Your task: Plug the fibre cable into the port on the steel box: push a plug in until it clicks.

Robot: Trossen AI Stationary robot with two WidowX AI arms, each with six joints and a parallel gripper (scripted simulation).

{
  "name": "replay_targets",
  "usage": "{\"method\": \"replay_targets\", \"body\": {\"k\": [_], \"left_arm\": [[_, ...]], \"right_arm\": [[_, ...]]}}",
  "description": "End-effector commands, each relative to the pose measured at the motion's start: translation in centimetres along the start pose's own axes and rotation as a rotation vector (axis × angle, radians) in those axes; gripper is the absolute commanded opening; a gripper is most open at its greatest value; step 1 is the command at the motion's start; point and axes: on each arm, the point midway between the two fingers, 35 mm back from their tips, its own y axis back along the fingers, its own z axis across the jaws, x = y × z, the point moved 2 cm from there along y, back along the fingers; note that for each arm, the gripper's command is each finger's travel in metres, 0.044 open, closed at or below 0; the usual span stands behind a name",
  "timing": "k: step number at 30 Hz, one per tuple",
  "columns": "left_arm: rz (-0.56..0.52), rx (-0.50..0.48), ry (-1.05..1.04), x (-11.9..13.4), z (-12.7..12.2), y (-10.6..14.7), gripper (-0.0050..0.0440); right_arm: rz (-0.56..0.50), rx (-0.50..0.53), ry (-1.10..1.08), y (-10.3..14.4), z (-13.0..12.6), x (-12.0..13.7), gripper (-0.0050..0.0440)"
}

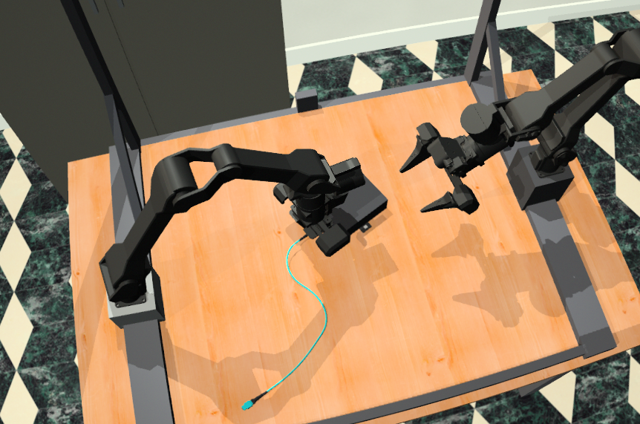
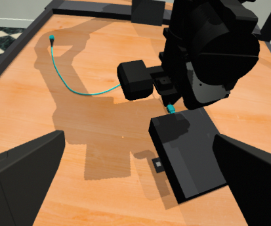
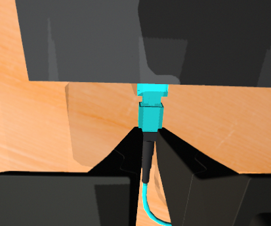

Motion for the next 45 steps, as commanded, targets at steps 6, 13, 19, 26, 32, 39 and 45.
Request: {"method": "replay_targets", "body": {"k": [6,13,19,26,32,39,45], "left_arm": [[-0.018,0.001,0.001,-0.6,-0.1,0.2,0.0440],[-0.018,0.001,0.001,-0.6,-0.1,0.2,0.0440],[-0.018,0.001,0.001,-0.6,-0.1,0.2,0.0440],[-0.018,0.001,0.001,-0.6,-0.1,0.2,0.0440],[-0.018,0.001,0.001,-0.6,-0.1,0.2,0.0440],[-0.018,0.001,0.001,-0.6,-0.1,0.2,0.0440],[-0.018,0.001,0.001,-0.6,-0.1,0.2,0.0440]], "right_arm": [[-0.032,0.010,-0.001,0.8,0.0,-1.4,0.0003],[-0.060,0.032,-0.005,1.2,0.0,-1.7,0.0003],[-0.064,0.029,-0.004,1.4,-0.1,-1.4,0.0003],[-0.058,0.028,-0.001,1.1,-0.1,-0.8,0.0003],[-0.054,0.026,-0.004,0.8,-0.1,-1.0,0.0075],[-0.054,0.026,-0.004,0.8,-0.1,-1.0,0.0126],[-0.078,0.033,-0.002,2.4,-0.2,-1.4,0.0126]]}}
